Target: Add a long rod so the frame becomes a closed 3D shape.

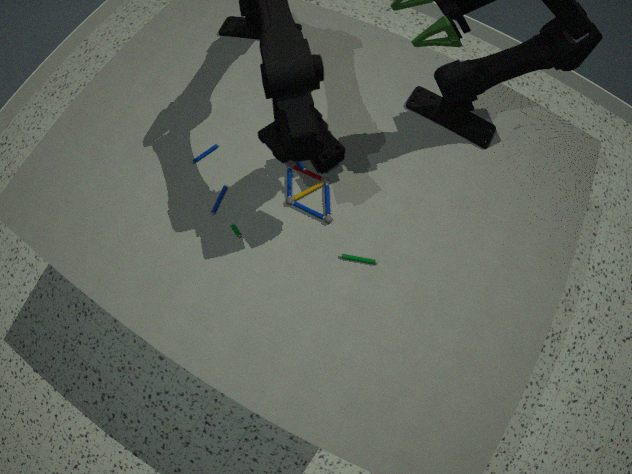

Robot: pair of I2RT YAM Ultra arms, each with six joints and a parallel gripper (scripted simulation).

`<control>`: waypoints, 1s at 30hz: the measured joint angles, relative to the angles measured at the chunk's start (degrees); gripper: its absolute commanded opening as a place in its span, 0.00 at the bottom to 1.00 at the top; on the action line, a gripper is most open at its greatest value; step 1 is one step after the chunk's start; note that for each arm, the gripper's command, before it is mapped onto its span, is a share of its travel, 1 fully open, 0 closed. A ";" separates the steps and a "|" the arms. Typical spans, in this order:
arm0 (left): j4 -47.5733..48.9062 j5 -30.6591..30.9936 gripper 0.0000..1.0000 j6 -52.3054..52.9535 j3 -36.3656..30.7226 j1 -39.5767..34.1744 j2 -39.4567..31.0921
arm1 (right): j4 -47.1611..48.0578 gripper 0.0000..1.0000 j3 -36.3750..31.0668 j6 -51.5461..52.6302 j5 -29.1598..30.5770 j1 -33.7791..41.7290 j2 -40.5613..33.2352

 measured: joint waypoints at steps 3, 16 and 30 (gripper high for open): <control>-0.94 0.17 1.00 -0.02 1.57 0.00 0.61 | -0.22 0.00 1.22 0.15 -0.02 0.35 0.70; -1.97 0.87 1.00 0.17 2.51 0.72 1.09 | -2.16 0.00 4.48 2.99 -0.02 0.63 2.01; -1.97 1.05 1.00 0.31 2.51 2.99 1.09 | -3.72 0.00 6.10 18.23 -0.02 0.63 2.10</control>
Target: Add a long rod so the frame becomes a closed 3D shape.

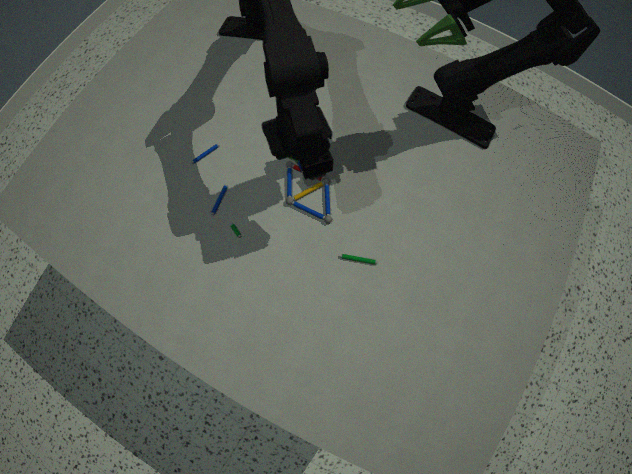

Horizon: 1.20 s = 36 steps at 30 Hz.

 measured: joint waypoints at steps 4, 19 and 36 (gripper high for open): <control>0.00 0.02 1.00 0.00 0.00 0.76 0.00 | -0.26 0.00 0.46 4.11 0.02 0.00 0.42; 0.00 0.07 1.00 0.02 0.00 3.61 0.00 | -1.27 0.00 1.75 16.70 0.04 0.00 0.79; 0.00 0.11 1.00 0.04 0.00 6.97 0.00 | -0.68 0.00 2.23 18.43 0.20 0.00 0.79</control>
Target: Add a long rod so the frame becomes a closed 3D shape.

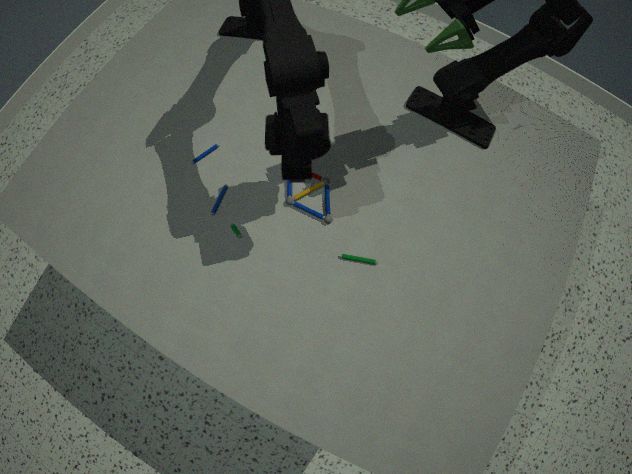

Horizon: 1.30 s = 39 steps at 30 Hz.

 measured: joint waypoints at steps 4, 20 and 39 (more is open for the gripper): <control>0.00 0.00 1.00 0.00 0.00 0.87 0.00 | 4.59 0.00 -1.86 -0.68 0.55 0.31 -0.76; 0.00 0.09 1.00 0.09 0.00 3.80 0.00 | 36.89 0.00 -35.74 -6.95 3.65 1.97 -21.86; 0.00 0.76 1.00 0.50 0.00 4.76 0.00 | 58.80 0.00 -56.41 -11.63 4.26 2.01 -30.32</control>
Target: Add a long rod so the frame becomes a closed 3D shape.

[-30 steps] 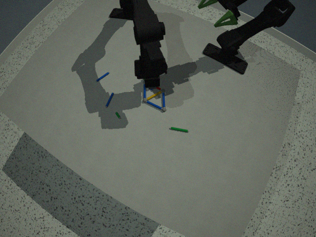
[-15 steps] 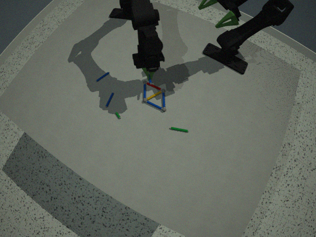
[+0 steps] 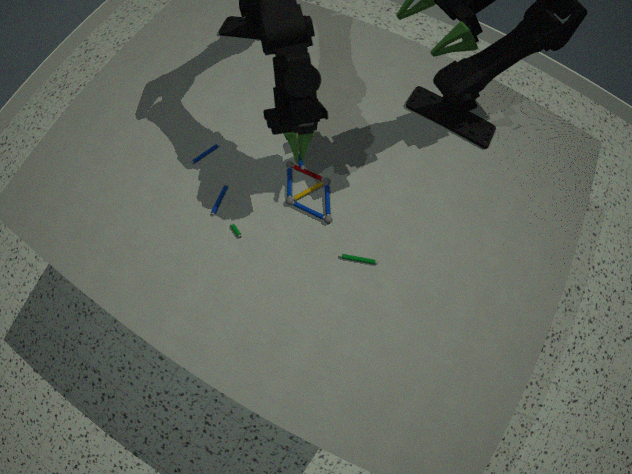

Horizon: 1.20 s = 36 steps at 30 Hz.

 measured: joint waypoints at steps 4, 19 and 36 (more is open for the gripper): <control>0.00 0.11 1.00 0.09 0.00 0.15 0.00 | 4.59 0.00 -4.33 -1.20 -0.02 0.00 -1.42; 0.00 0.48 1.00 0.33 0.00 0.57 0.00 | 20.68 0.00 -14.58 -5.09 -0.37 0.00 -4.24; 0.00 0.79 1.00 0.52 0.00 0.94 0.00 | 38.91 0.00 -23.85 -9.31 -1.84 0.00 -4.66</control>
